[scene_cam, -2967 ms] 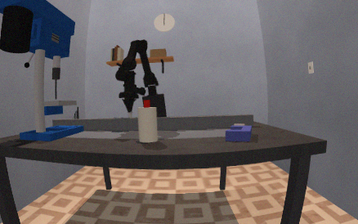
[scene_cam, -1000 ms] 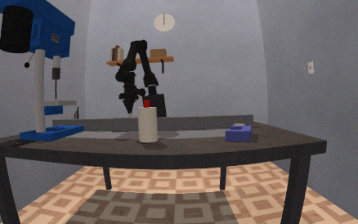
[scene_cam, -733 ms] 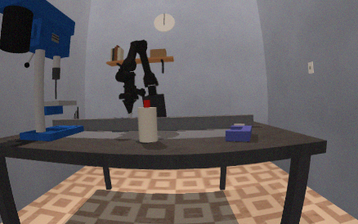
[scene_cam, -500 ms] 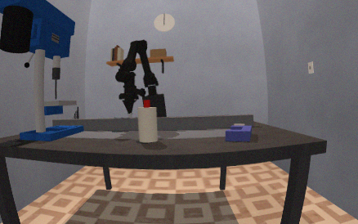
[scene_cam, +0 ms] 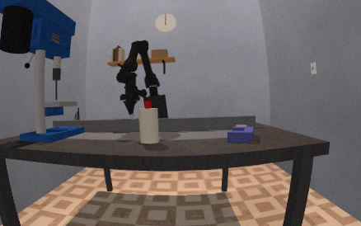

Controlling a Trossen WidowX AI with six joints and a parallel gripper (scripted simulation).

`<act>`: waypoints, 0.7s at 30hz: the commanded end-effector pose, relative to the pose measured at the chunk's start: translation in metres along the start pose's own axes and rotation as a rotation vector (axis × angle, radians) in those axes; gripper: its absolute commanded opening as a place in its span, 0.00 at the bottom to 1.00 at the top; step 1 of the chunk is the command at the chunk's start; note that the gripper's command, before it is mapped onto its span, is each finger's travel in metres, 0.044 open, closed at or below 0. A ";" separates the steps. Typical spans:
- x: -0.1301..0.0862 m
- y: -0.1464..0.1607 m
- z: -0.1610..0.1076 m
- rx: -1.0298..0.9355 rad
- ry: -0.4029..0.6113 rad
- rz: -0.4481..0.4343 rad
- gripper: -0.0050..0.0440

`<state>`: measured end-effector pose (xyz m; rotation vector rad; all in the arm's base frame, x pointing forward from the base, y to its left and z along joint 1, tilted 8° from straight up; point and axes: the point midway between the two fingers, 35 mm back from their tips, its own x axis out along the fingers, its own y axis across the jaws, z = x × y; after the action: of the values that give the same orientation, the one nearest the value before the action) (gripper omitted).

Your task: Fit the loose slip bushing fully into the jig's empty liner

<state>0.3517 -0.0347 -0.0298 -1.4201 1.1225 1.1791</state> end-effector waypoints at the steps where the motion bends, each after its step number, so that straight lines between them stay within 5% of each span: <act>1: 0.001 0.003 0.000 0.000 -0.001 0.006 0.00; 21: -0.004 -0.002 -0.001 0.001 0.003 -0.013 0.00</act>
<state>0.3516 -0.0347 -0.0299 -1.4205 1.1220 1.1784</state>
